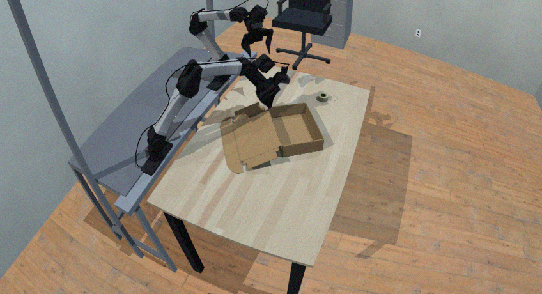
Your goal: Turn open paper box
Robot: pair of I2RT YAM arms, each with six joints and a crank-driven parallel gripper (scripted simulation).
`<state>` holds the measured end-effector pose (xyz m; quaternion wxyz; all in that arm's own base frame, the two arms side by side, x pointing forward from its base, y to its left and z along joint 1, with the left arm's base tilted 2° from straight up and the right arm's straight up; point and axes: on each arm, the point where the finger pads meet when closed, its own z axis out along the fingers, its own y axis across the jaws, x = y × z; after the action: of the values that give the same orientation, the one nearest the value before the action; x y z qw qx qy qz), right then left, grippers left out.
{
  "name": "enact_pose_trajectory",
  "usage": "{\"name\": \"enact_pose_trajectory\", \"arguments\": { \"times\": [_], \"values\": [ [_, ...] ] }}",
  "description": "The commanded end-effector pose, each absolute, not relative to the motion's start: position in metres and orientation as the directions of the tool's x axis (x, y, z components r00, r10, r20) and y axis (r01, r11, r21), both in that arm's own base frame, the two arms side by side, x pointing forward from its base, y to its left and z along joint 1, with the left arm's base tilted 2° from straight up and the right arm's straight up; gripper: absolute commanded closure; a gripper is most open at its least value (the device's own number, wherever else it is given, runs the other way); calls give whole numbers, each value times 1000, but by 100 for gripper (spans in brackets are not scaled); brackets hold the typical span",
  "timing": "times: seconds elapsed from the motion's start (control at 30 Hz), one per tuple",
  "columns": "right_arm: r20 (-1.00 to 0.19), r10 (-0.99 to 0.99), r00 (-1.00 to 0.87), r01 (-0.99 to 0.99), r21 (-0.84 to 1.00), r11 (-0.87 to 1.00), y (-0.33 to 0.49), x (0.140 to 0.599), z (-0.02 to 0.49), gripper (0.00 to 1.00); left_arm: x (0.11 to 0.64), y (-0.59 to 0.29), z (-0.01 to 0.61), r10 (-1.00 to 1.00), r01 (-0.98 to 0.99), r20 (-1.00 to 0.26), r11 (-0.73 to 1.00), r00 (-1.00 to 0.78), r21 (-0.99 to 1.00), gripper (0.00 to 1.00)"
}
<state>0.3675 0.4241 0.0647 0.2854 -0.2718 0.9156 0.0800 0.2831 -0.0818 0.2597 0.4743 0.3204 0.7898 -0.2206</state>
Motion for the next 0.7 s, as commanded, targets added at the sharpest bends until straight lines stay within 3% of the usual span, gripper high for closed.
{"name": "enact_pose_trajectory", "arguments": {
  "times": [0.0, 0.67],
  "values": [
    [-557, -455, -695, -551, 6, 834, 434, 368, 65, 70, 286, -83, 274, 304, 724, -901, 689, -308, -14, 0],
    [-555, -457, -695, -550, 0, 835, 442, 388, 43, 70, 286, -83, 274, 304, 724, -901, 689, -308, -15, 0]
  ]
}}
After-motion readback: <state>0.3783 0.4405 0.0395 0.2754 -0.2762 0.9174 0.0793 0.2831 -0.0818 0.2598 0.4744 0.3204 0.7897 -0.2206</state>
